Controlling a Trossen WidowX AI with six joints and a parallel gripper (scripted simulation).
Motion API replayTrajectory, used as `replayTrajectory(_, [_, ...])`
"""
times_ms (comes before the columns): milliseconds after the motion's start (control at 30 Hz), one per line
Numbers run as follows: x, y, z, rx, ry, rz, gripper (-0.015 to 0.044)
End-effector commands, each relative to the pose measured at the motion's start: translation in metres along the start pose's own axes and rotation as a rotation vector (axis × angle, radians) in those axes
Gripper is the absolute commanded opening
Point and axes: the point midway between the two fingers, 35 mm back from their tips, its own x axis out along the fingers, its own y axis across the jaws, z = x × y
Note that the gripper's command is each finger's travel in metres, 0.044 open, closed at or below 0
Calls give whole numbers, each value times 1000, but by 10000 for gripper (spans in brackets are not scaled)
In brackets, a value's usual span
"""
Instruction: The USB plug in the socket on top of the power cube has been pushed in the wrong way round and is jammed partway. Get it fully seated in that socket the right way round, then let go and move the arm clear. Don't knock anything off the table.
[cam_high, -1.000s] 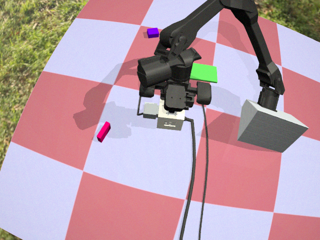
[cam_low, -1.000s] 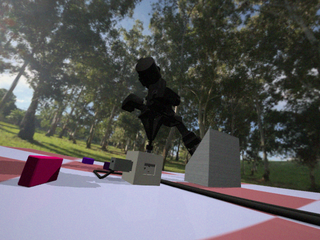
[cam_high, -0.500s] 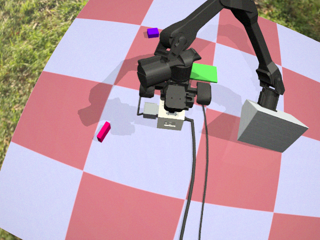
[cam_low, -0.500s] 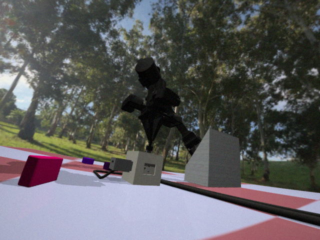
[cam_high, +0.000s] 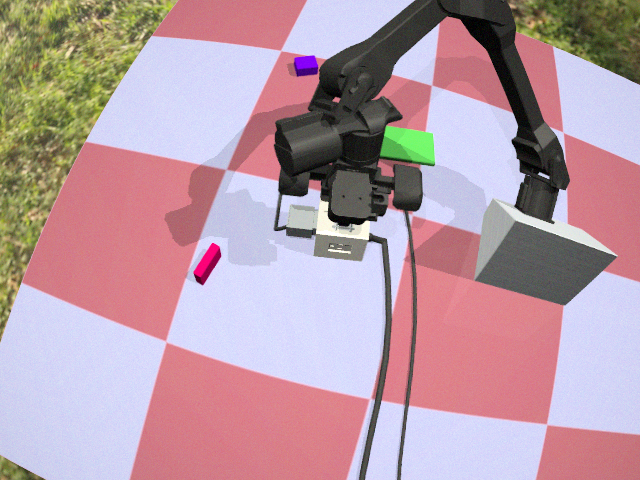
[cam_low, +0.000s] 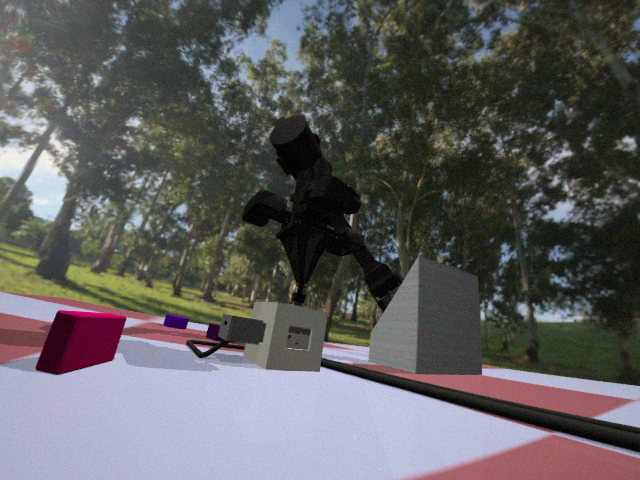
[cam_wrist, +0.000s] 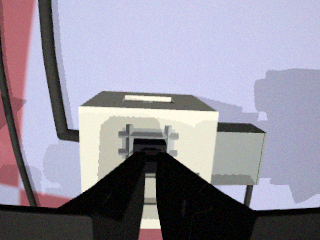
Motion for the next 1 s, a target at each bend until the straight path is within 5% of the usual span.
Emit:
replayTrajectory(0, [2, 0, 0, -5, 5, 0, 0])
replayTrajectory(967, [5, 0, -1, -5, 5, 0, 0])
